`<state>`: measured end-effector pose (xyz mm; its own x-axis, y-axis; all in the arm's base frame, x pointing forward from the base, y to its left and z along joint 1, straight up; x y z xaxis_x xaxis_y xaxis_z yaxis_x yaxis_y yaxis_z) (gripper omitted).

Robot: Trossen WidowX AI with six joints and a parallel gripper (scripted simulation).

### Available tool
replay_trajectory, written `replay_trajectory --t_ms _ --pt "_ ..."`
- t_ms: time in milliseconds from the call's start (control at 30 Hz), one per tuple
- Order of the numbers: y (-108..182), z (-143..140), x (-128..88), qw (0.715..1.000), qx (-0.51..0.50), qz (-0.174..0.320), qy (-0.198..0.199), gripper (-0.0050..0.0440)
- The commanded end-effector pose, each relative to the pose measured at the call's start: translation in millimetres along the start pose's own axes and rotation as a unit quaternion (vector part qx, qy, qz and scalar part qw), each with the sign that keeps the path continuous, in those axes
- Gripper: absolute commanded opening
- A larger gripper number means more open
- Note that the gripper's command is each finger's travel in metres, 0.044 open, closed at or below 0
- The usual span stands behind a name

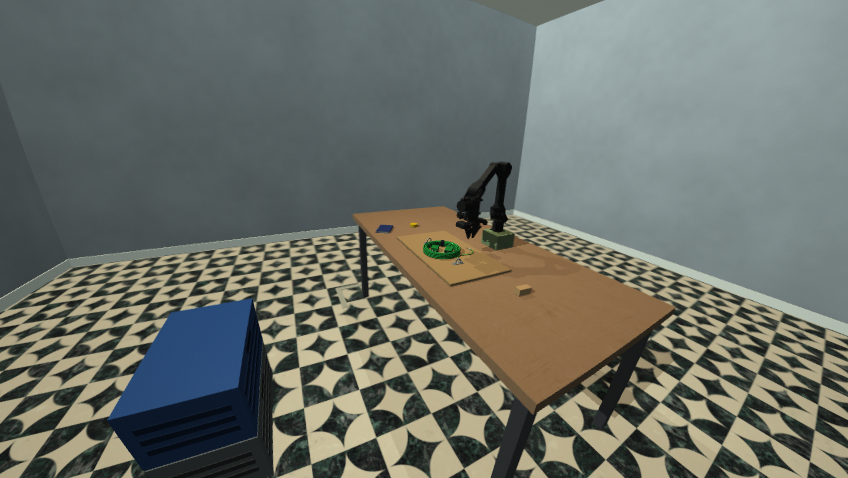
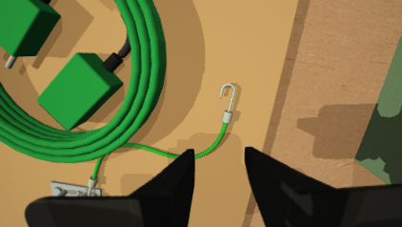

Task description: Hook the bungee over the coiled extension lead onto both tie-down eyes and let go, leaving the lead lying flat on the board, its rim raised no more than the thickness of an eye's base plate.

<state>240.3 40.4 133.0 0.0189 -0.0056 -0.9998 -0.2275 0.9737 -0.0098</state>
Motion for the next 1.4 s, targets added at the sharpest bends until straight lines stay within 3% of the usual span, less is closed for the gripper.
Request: replay_trajectory --t_ms 0,200,433,1367 --pt "-2 -5 -4 0.999 0.051 0.003 -0.006 0.015" --pt "-3 -11 -4 0.992 0.123 0.005 0.0 0.015" --pt "-3 -10 -5 0.991 0.132 0.005 -0.002 0.015" --pt "-3 -11 55 0.991 0.131 0.005 0.009 0.015"
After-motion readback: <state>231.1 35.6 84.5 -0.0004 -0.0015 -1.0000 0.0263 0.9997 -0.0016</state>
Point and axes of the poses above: the point midway between the two fingers, 35 mm back from their tips, its own x axis out along the fingers, its own z axis across the jaws, y = z × x, the point moved 10 cm from there along -x, back along the fingers, and after that the axes turned 7 degrees about -x, right-handed, at the moved point
